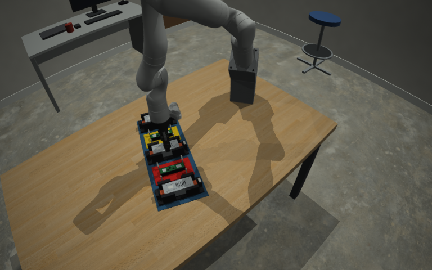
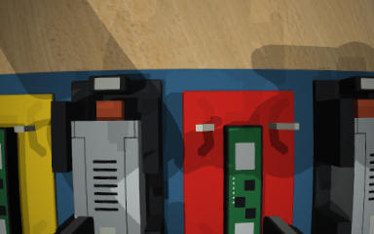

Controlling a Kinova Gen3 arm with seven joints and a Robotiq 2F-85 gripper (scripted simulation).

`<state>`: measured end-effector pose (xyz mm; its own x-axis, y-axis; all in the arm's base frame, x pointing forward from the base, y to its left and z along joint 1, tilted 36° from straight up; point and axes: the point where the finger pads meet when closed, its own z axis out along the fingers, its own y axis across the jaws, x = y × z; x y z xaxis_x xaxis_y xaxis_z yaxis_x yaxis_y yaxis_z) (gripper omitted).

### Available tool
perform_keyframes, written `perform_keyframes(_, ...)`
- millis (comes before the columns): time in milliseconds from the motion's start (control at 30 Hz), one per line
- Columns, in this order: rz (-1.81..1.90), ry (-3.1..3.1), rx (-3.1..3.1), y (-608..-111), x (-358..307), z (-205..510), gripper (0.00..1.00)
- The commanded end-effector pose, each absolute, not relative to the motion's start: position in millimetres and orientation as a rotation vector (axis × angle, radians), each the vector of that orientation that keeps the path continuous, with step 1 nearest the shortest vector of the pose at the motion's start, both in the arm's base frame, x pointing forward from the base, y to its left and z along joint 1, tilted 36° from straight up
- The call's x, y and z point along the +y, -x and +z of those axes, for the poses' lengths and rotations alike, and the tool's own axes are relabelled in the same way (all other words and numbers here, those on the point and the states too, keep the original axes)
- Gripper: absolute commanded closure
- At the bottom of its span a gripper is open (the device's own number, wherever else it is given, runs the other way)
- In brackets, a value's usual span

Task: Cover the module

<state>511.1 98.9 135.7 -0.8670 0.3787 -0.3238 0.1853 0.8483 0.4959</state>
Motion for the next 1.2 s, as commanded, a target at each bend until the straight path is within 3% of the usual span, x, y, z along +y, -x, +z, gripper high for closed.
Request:
perform_keyframes(0, 0.640, -0.401, 2.613, -514.7, 110.9, 144.1, 0.00)
perform_keyframes(1167, 0.641, -0.401, 2.613, -534.6, 203.1, 197.3, 0.00)
